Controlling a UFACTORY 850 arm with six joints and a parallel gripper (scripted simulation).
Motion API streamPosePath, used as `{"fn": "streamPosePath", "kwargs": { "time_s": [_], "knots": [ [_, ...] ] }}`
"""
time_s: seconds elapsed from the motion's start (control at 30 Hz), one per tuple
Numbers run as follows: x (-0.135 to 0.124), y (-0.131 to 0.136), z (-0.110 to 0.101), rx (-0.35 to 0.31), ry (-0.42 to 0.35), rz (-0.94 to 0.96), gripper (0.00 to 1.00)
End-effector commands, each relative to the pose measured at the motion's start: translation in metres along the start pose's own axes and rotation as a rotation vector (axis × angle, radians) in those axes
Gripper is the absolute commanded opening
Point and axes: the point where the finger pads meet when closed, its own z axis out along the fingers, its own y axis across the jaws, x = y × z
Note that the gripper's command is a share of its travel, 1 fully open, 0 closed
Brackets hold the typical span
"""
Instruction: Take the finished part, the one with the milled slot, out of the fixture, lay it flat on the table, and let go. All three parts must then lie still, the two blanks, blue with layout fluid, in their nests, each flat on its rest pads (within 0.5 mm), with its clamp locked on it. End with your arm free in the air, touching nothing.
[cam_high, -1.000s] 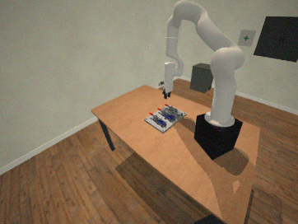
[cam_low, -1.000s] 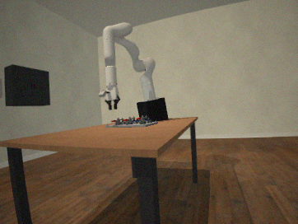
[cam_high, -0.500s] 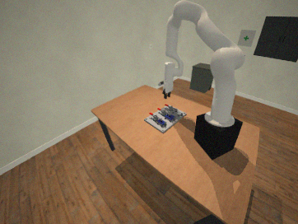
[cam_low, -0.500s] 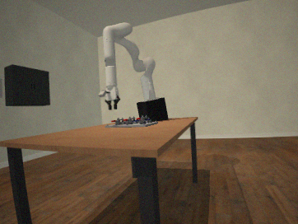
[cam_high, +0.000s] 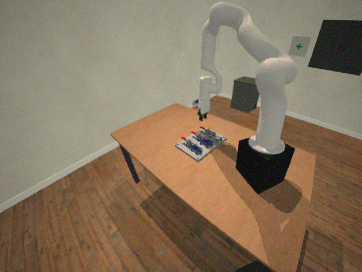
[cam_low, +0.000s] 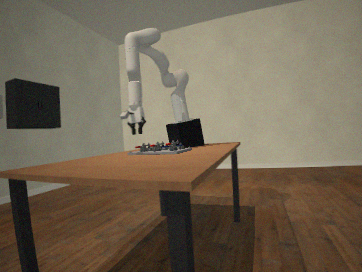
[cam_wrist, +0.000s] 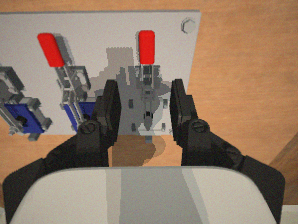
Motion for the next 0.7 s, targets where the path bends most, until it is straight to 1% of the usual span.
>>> {"fn": "streamPosePath", "kwargs": {
  "time_s": [0.0,0.67],
  "knots": [
    [0.001,0.000,0.002,-0.016,-0.034,0.000,0.47],
    [0.000,0.001,0.026,-0.016,-0.034,0.000,0.47]
  ]
}}
